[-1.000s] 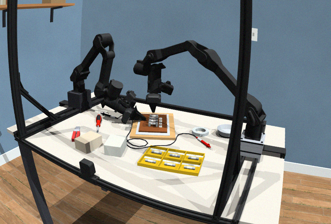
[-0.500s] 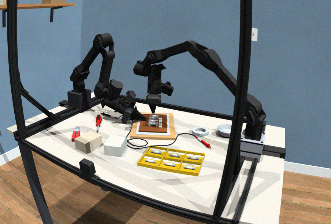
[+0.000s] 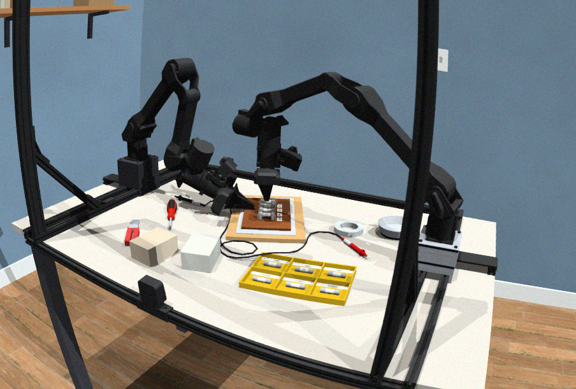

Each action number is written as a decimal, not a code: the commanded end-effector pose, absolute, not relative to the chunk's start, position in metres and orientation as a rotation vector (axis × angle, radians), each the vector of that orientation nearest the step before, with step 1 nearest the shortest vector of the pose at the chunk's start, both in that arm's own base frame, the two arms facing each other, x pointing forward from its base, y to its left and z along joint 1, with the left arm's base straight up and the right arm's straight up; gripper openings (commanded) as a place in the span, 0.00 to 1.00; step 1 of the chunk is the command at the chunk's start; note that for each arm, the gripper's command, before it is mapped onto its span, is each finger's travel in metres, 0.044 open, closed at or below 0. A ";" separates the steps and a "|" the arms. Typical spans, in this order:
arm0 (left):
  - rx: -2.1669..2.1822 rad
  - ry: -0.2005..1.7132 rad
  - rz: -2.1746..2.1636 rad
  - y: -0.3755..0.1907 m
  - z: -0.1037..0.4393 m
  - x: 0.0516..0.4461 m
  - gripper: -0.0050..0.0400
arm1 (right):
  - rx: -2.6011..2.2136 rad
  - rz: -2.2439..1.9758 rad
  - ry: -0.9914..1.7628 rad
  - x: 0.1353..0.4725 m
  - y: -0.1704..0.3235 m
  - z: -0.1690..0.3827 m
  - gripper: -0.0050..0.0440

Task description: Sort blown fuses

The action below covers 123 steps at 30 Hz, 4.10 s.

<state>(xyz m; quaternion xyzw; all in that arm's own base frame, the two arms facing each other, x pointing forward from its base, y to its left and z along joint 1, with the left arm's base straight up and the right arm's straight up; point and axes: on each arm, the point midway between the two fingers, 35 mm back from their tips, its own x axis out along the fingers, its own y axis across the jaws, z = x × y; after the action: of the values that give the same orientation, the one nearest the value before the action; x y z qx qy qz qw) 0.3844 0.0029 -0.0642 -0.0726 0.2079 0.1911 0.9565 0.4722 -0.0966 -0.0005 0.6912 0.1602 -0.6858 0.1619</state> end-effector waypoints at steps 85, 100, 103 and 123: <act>-0.115 0.518 0.436 0.014 -0.092 0.362 0.00 | 1.973 -1.956 0.452 0.474 -0.096 -0.020 0.29; -0.117 0.519 0.430 0.009 -0.092 0.364 0.00 | 1.969 -1.963 0.455 0.472 -0.096 -0.022 0.29; -0.118 0.520 0.427 0.008 -0.092 0.365 0.00 | 1.970 -1.961 0.455 0.472 -0.096 -0.022 0.29; -0.119 0.516 0.421 0.001 -0.092 0.369 0.00 | 1.968 -1.966 0.465 0.471 -0.095 -0.023 0.00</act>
<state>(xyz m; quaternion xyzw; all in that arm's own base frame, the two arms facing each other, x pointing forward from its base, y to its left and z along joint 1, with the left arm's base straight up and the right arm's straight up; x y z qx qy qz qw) 0.3836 0.0035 -0.0644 -0.0728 0.2047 0.2141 0.9523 0.4734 -0.0985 -0.0209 0.6921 0.1563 -0.6853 0.1642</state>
